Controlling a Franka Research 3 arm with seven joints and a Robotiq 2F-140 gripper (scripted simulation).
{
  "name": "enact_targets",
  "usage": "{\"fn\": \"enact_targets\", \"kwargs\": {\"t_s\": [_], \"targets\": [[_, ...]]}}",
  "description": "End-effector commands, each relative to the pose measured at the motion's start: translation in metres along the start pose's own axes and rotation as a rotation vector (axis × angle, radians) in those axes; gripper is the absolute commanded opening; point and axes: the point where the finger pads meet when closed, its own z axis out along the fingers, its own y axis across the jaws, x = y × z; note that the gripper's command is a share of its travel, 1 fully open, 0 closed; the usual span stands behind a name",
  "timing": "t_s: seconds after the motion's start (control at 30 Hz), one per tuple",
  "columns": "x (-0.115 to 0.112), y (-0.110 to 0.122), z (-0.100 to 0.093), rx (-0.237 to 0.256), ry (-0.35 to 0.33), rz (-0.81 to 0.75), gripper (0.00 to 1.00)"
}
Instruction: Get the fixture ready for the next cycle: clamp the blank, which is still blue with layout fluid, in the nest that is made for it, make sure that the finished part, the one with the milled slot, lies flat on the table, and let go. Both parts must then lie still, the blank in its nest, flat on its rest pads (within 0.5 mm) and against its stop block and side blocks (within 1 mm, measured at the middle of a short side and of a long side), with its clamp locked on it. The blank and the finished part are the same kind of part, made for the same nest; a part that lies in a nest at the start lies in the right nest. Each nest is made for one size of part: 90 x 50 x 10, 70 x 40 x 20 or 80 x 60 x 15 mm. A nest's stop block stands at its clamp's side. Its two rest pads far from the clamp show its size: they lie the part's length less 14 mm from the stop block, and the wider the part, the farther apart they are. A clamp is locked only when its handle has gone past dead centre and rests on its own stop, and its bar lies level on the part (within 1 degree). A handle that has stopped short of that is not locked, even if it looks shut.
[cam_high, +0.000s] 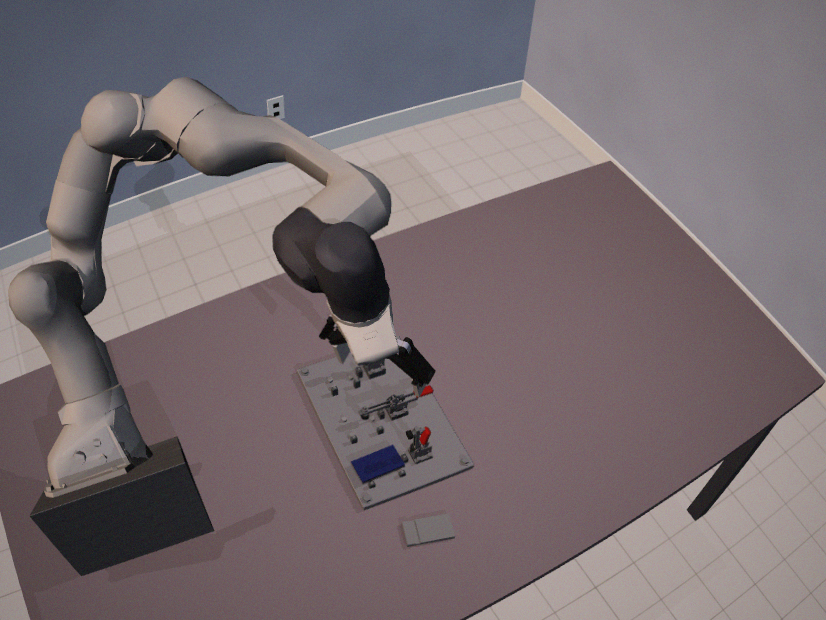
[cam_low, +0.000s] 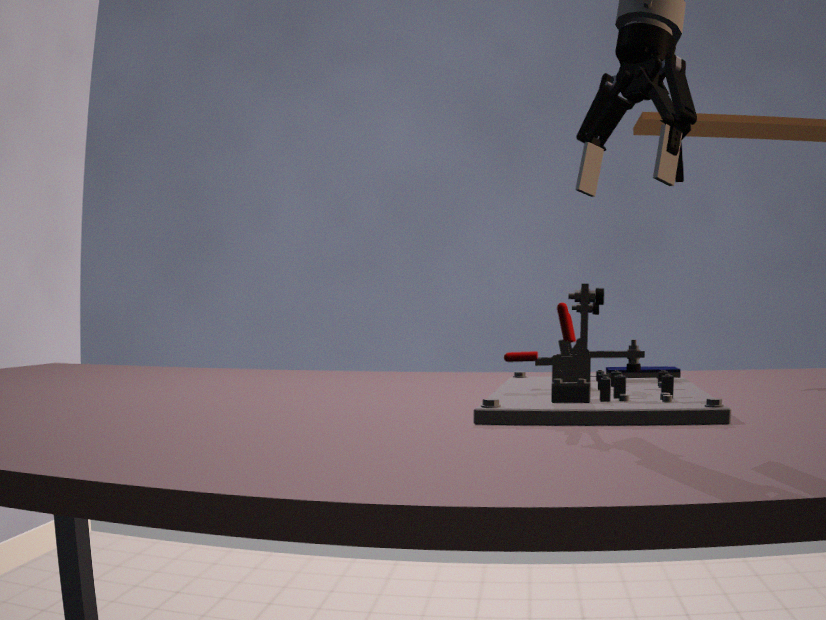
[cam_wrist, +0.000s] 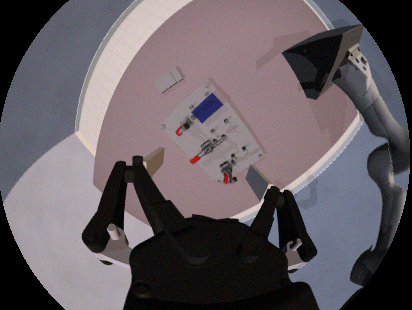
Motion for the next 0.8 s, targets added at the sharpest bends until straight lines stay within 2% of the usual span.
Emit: {"fn": "enact_targets", "kwargs": {"t_s": [0.0,0.13,0.17,0.53,0.57,0.77], "targets": [[0.001,0.0,-0.001,-0.001,0.005,0.041,1.0],[0.001,0.0,-0.001,-0.001,0.005,0.041,1.0],[0.011,-0.005,0.006,-0.005,0.051,0.156,1.0],[0.011,-0.005,0.006,-0.005,0.051,0.156,1.0],[0.021,-0.01,0.012,-0.003,0.095,0.263,1.0],[0.021,-0.01,0.012,-0.003,0.095,0.263,1.0]]}}
